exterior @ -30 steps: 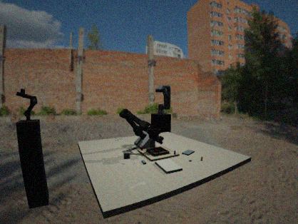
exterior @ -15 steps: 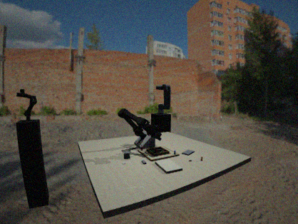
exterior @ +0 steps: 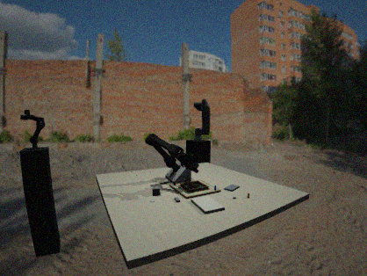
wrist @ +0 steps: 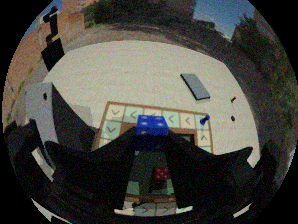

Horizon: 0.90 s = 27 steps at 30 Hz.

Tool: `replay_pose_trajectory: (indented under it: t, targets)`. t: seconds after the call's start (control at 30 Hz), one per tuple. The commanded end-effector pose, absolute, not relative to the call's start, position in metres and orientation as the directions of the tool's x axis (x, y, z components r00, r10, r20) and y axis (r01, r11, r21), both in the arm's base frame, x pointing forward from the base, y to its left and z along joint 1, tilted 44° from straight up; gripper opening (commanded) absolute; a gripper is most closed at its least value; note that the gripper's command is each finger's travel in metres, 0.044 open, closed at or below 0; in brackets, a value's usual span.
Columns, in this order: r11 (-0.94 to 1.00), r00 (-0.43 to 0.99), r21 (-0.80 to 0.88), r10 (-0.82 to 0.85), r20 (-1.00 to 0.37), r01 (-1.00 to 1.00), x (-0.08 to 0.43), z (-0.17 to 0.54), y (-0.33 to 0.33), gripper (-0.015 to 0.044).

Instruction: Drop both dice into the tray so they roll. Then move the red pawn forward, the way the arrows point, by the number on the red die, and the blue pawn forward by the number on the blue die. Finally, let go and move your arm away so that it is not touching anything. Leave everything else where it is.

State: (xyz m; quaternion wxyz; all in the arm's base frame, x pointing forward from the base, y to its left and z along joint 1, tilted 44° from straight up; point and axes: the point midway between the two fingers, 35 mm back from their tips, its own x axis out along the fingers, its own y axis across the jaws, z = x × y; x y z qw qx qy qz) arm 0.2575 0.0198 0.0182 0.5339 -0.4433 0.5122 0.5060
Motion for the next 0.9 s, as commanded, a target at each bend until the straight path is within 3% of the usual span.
replay_pose_trajectory:
  t: [0.0,0.53,0.6,0.73,0.87]
  targets:
    - [0.095,-0.037,0.045,0.086,-0.996,-0.994,0.257,0.018,0.020,0.0000]
    - [0.099,-0.036,0.046,0.094,-0.995,-0.994,0.262,0.047,0.048,0.0420]
    - [0.102,-0.043,0.051,0.080,-0.996,-0.993,0.261,0.045,0.047,0.0440]
    - [0.143,-0.146,0.116,-0.221,-0.964,-0.983,0.255,0.018,0.039,0.0440]
    - [0.122,-0.130,0.073,-0.576,-0.807,-0.990,0.255,-0.001,0.031,0.0440]
